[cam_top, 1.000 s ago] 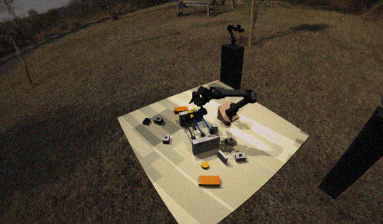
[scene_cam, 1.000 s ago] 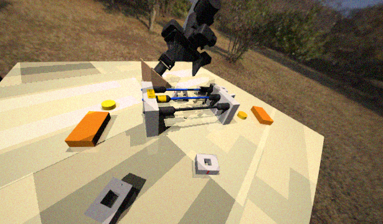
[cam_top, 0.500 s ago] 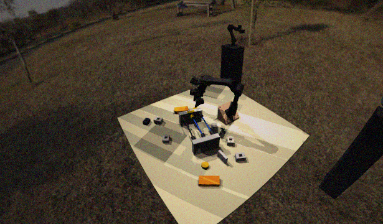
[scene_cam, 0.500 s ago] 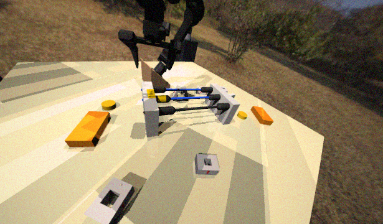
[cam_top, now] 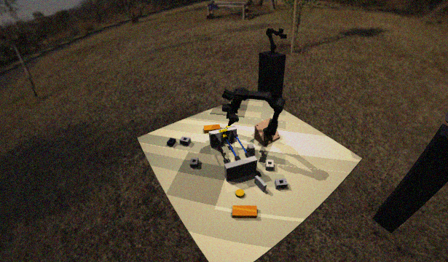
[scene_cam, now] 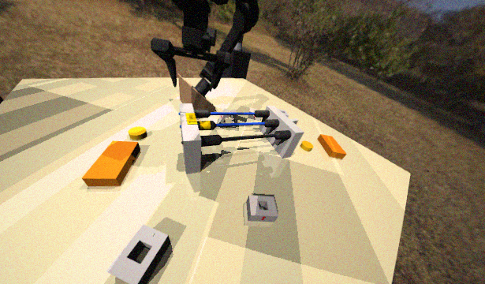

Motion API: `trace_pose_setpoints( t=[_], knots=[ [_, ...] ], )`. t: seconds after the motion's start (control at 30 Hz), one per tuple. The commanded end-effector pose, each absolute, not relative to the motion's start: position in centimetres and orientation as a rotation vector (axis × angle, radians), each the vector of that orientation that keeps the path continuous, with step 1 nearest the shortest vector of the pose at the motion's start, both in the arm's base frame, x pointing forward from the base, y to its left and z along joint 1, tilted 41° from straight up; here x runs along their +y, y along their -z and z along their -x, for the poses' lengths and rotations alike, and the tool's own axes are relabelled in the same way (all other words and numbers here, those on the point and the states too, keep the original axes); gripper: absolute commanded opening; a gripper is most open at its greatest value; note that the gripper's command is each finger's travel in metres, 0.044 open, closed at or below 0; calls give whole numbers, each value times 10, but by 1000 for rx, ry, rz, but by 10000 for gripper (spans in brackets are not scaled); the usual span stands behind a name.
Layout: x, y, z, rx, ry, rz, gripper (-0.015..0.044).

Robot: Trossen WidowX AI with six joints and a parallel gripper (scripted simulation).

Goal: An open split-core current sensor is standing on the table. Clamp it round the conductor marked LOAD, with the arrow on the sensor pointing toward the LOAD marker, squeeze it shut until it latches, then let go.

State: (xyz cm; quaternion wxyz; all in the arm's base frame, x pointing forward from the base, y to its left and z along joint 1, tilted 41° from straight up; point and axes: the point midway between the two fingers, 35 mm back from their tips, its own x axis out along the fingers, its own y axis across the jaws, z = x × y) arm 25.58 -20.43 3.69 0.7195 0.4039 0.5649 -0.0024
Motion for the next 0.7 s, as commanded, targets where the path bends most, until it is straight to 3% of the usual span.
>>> trace_pose_setpoints(
  t=[0.0,0.3,0.67],
  knots=[
    [-164,-53,-257,1306,-50,-902,440],
    [-24,-98,-211,1579,-212,-900,440],
    [-12,-96,-206,1600,-220,-897,440]
  ],
)
